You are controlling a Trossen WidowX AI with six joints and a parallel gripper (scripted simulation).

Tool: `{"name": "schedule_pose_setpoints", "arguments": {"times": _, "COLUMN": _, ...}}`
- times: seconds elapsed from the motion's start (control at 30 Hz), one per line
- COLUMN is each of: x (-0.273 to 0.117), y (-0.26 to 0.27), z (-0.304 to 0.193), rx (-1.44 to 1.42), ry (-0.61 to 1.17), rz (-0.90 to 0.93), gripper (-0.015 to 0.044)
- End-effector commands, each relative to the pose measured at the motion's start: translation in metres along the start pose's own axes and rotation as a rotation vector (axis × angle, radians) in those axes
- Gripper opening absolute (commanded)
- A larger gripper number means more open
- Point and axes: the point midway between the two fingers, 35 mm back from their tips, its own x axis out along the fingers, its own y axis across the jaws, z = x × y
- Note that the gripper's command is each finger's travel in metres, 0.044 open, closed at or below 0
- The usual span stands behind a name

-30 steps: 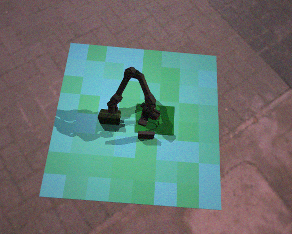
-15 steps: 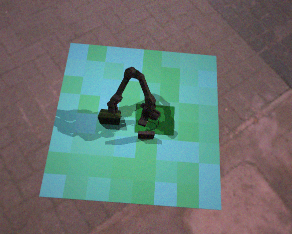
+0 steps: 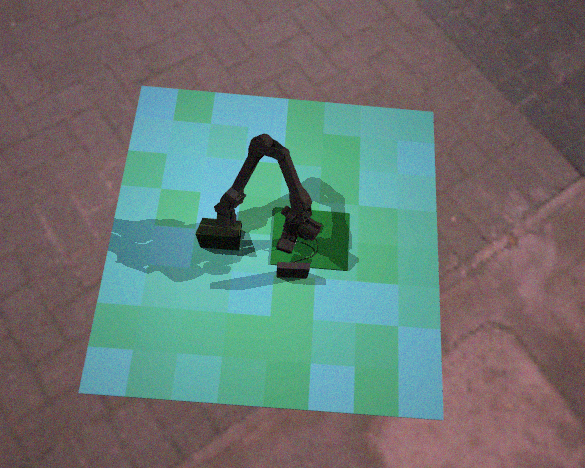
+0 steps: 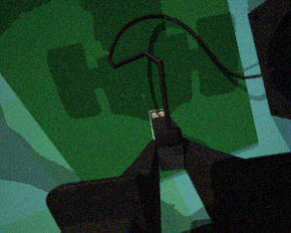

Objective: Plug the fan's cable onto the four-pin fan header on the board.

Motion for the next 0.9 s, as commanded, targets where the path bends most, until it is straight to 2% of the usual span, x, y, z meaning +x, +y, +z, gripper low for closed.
{"name": "schedule_pose_setpoints", "arguments": {"times": 0.0, "x": 0.001, "y": 0.000, "z": 0.000, "rx": 0.007, "ry": -0.001, "rz": 0.005, "gripper": 0.0000}}
{"name": "schedule_pose_setpoints", "arguments": {"times": 0.87, "x": 0.016, "y": 0.001, "z": 0.000, "rx": 0.007, "ry": -0.001, "rz": 0.006, "gripper": 0.0000}}
